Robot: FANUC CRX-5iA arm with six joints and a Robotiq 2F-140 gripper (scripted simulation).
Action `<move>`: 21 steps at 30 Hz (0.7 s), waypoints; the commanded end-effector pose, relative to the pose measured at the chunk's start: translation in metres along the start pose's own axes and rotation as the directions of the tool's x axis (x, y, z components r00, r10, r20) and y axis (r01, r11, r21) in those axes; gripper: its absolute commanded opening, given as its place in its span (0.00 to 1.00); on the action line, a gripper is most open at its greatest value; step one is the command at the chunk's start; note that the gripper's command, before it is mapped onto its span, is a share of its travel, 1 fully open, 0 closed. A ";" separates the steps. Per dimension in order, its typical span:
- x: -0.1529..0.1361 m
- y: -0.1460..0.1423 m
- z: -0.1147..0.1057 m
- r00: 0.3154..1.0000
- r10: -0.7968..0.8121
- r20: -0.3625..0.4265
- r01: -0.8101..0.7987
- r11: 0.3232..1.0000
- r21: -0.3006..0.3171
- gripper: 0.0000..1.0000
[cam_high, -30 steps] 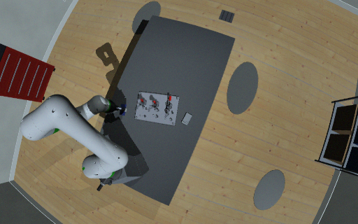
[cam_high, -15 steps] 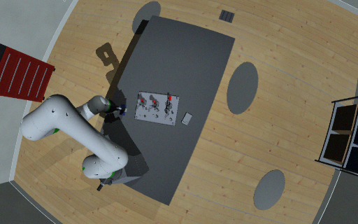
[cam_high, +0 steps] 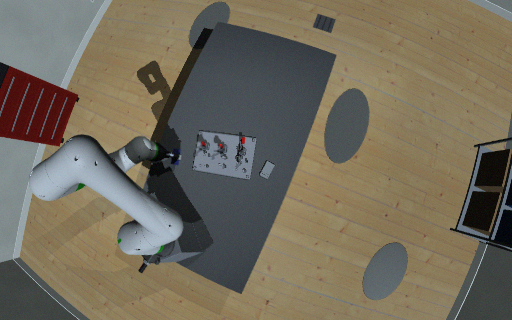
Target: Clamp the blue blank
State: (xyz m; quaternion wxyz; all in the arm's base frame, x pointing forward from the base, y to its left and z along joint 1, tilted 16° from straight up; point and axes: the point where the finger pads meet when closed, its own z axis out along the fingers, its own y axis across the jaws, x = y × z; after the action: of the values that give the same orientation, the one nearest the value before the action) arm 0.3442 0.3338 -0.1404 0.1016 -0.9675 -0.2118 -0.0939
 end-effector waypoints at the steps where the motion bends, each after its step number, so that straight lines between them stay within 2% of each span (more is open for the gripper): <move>1: 0.000 0.001 0.000 1.000 0.000 0.000 0.000 1.000 0.000 0.00; 16: 0.001 0.031 0.002 1.000 0.000 0.000 0.000 1.000 0.000 0.00; 21: 0.001 0.052 0.004 1.000 0.000 0.000 0.000 1.000 0.000 0.00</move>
State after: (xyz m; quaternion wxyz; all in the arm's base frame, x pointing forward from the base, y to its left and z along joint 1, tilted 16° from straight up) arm 0.3631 0.2971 -0.1497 0.1001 -0.9677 -0.2111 -0.0953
